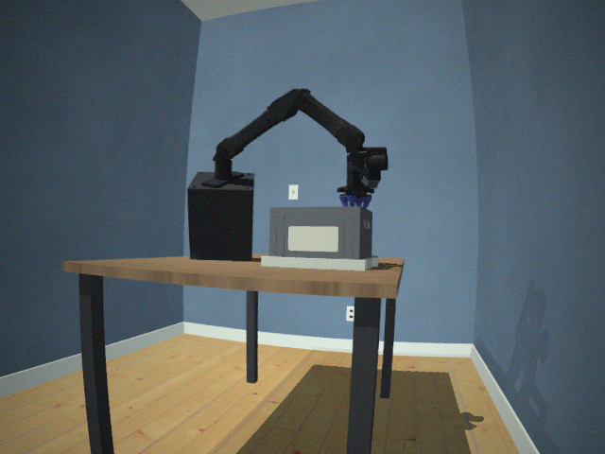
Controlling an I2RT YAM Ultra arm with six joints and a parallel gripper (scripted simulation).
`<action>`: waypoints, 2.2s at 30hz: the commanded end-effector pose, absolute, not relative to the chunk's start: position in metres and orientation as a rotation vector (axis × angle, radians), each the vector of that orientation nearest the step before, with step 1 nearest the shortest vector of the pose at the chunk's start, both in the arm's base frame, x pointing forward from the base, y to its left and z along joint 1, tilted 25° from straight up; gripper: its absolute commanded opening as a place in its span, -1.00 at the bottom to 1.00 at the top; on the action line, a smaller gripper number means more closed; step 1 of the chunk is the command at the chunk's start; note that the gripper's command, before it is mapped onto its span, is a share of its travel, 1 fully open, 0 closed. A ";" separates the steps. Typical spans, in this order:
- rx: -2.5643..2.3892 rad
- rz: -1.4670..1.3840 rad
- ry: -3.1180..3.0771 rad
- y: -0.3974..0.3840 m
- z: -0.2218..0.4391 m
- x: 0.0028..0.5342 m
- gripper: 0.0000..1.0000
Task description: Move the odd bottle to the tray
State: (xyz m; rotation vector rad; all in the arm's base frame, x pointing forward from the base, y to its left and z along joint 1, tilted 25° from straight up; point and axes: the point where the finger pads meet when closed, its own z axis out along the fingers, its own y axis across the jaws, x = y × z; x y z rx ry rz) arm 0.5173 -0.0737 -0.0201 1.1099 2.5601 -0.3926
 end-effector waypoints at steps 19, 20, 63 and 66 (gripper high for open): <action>1.093 -0.383 2.537 -0.060 0.013 0.516 -1.00; 1.094 -0.384 2.539 -0.059 0.014 0.515 -1.00; 1.092 -0.378 2.532 -0.051 0.033 0.511 -1.00; 1.092 -0.379 2.533 -0.051 0.033 0.511 -1.00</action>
